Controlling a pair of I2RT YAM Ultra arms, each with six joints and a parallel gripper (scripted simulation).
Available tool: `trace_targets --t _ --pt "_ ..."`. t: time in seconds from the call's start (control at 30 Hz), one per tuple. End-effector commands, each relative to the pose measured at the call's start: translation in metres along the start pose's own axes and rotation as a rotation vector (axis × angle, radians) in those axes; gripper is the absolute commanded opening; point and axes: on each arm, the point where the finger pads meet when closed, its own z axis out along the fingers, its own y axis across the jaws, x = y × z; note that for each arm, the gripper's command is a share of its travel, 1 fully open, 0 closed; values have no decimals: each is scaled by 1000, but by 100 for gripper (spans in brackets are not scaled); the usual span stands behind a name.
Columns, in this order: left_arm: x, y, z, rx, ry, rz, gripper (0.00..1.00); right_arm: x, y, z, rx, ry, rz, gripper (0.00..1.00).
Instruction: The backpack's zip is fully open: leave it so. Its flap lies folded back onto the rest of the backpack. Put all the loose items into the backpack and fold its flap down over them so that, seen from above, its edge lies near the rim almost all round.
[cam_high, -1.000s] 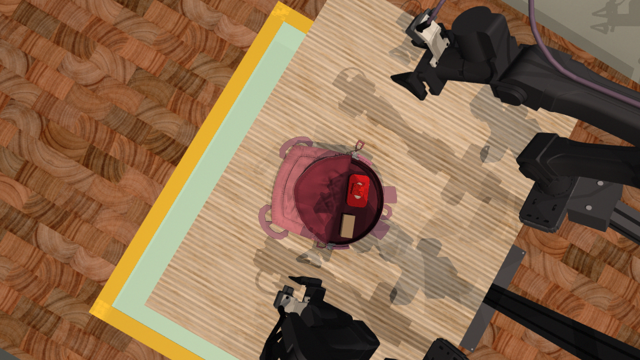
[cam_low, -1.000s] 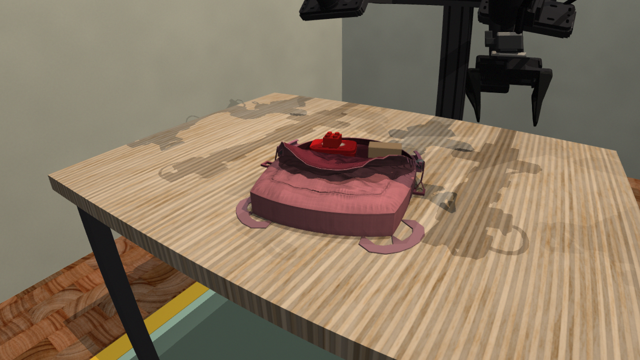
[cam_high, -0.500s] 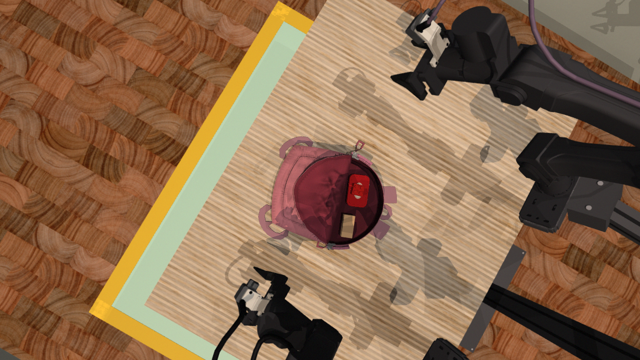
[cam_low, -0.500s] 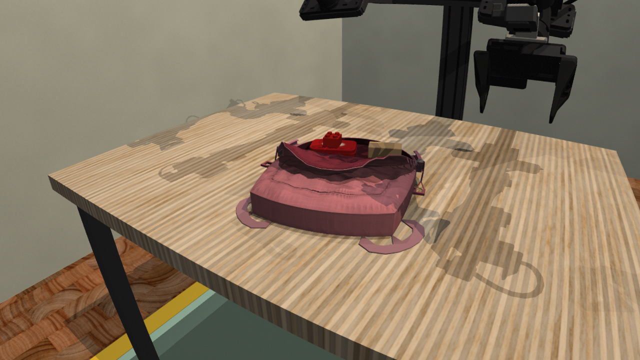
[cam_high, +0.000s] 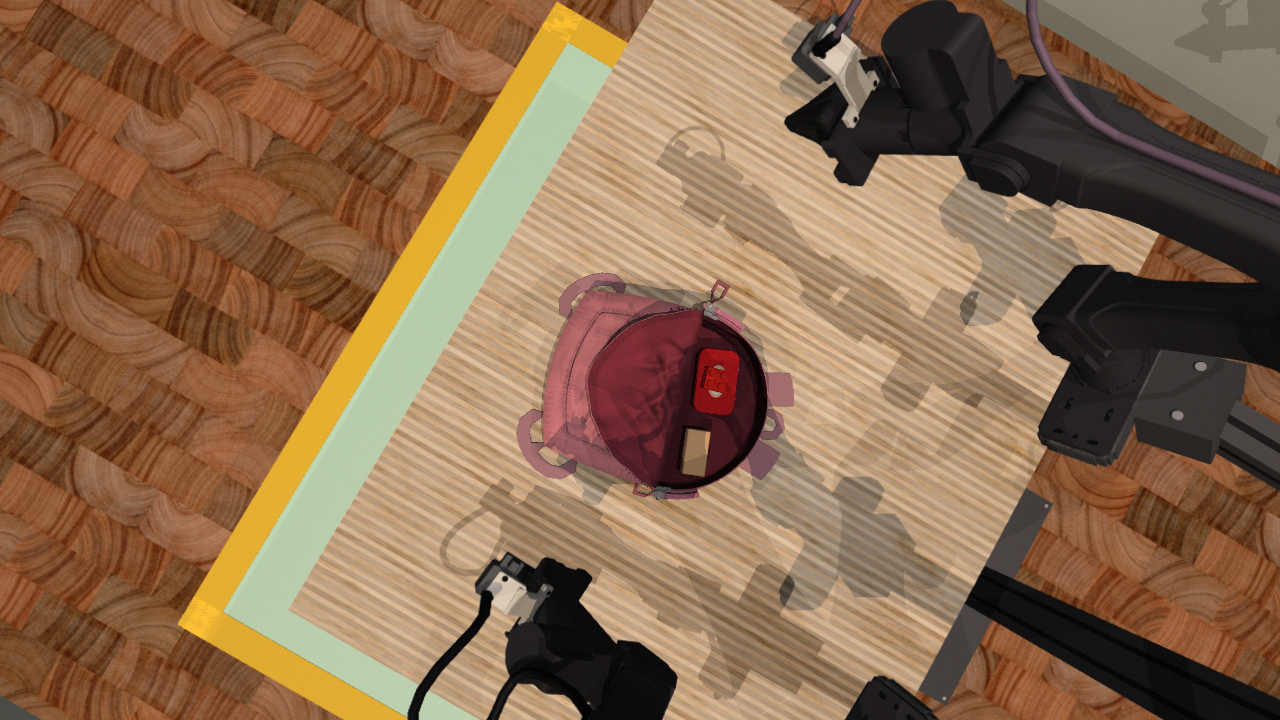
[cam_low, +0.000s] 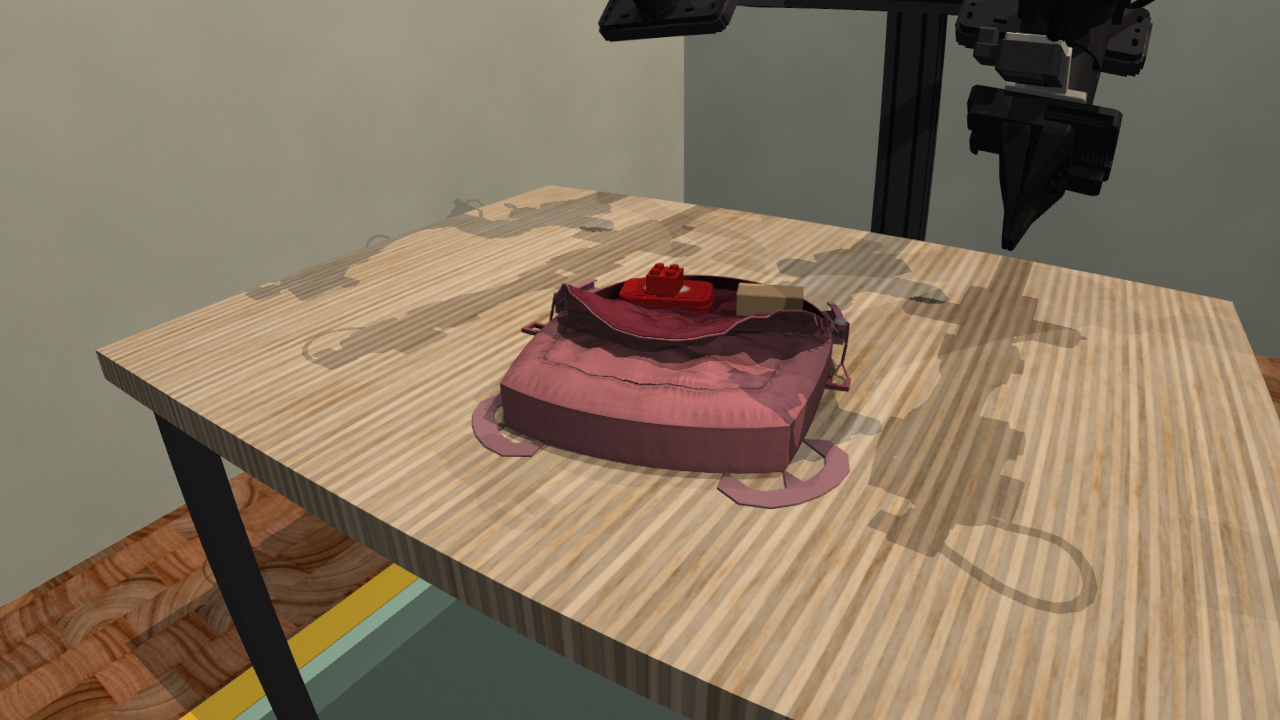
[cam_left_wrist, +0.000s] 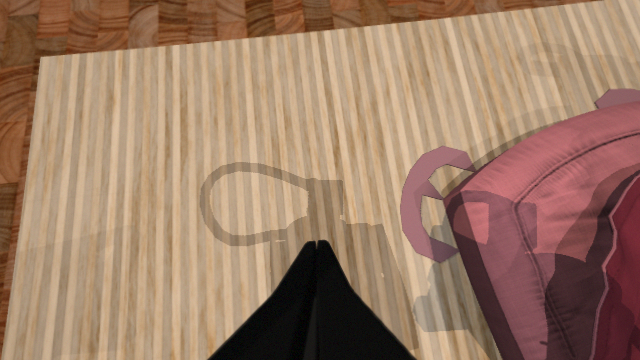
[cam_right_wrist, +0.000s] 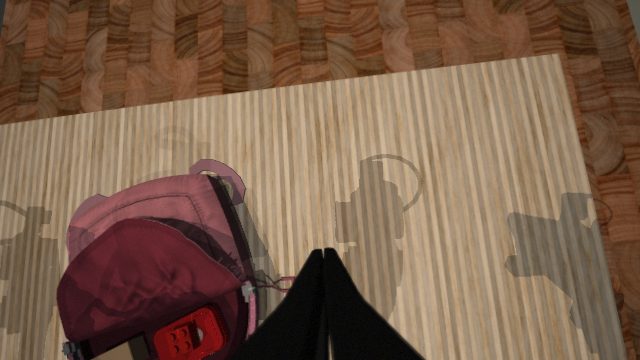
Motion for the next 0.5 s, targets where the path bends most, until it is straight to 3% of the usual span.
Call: trace_targets --t 0.0,0.4,0.47 --pt "-1 -9 1 106 63 -47 0 -10 11 12 -97 7 29 0" --pt "23 -37 -2 431 285 -187 0 26 52 76 -438 196 142 0" --pt "23 -37 -2 431 285 -187 0 26 52 76 -438 196 142 0"
